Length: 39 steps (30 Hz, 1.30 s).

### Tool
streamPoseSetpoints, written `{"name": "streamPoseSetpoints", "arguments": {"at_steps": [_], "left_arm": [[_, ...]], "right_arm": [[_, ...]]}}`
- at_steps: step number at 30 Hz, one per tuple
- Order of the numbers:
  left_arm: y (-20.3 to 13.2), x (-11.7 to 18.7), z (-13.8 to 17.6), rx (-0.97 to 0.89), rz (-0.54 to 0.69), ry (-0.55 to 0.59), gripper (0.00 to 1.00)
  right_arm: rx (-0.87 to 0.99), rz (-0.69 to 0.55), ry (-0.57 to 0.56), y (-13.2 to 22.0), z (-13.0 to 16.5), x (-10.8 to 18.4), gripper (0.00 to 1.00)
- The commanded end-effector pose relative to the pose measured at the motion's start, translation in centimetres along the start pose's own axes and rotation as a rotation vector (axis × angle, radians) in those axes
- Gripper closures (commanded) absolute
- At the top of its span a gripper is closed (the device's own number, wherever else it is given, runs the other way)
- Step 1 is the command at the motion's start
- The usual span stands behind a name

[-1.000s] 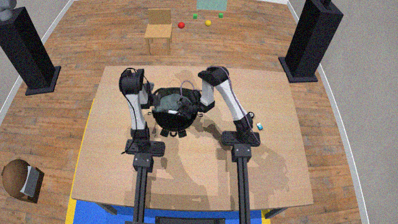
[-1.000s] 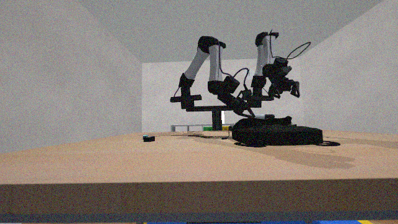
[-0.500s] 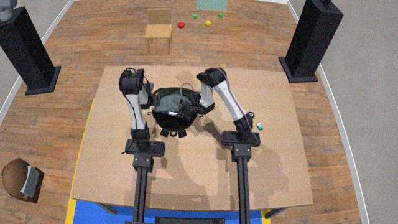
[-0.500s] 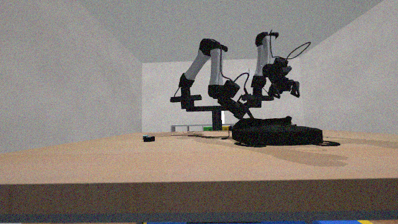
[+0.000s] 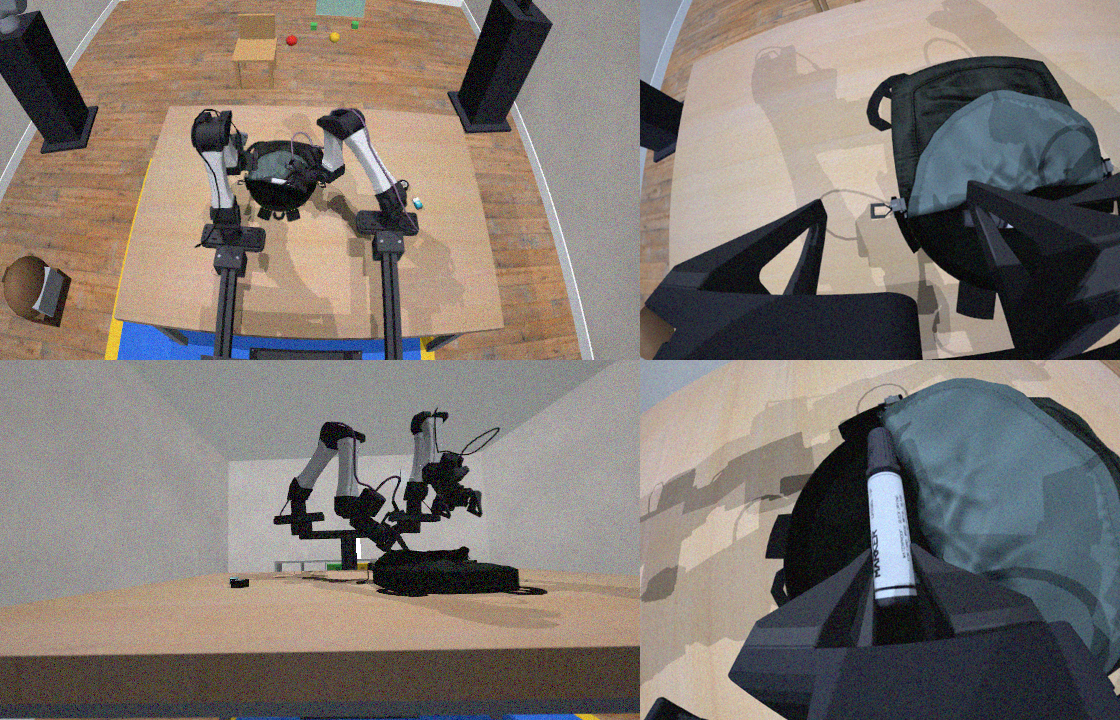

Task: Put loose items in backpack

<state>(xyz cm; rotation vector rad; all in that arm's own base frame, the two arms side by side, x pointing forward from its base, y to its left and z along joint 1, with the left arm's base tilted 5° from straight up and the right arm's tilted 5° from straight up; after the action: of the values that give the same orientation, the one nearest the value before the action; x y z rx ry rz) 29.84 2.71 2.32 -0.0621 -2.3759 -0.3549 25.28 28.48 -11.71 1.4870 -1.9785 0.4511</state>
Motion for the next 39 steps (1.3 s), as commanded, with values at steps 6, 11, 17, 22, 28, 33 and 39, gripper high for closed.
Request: {"name": "streamPoseSetpoints", "arguments": {"at_steps": [6, 11, 17, 22, 28, 33, 39], "left_arm": [[0.2, 0.2, -0.6, -0.006, 0.003, -0.026, 0.10], [0.2, 0.2, -0.6, -0.006, 0.003, -0.026, 0.10], [0.2, 0.2, -0.6, -0.006, 0.003, -0.026, 0.10], [0.2, 0.2, -0.6, -0.006, 0.003, -0.026, 0.10], [0.2, 0.2, -0.6, -0.006, 0.003, -0.026, 0.10], [0.2, 0.2, -0.6, -0.006, 0.003, -0.026, 0.10], [0.2, 0.2, -0.6, -0.006, 0.003, -0.026, 0.10]], "right_arm": [[0.014, -0.009, -0.018, -0.6, 1.1, -1.2, 0.85], [0.014, -0.012, -0.018, -0.5, 1.4, -1.6, 0.85], [0.012, -0.008, -0.018, -0.8, 1.9, -1.9, 0.85], [0.010, -0.013, -0.011, -0.8, 2.5, -2.3, 0.85], [0.012, -0.010, -0.017, -0.9, 2.6, -2.5, 0.85], [0.009, -0.011, -0.012, -1.0, 2.9, -2.6, 0.85], [0.011, -0.010, -0.015, -1.0, 3.1, -2.8, 0.85]]}}
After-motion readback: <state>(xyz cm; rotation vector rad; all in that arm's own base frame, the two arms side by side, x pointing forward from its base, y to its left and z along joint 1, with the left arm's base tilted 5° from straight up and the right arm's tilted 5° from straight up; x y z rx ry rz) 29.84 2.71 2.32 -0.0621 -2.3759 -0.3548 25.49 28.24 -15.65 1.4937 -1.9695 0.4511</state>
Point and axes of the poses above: on each arm, the point where the finger pads meet when closed, its own x axis back along the fingers, its own y axis across the jaws, z = x × y, the point moved 8 cm from there along x, back along the fingers, and after that the axes turned 13 degrees about -x, right-handed, at the moved point
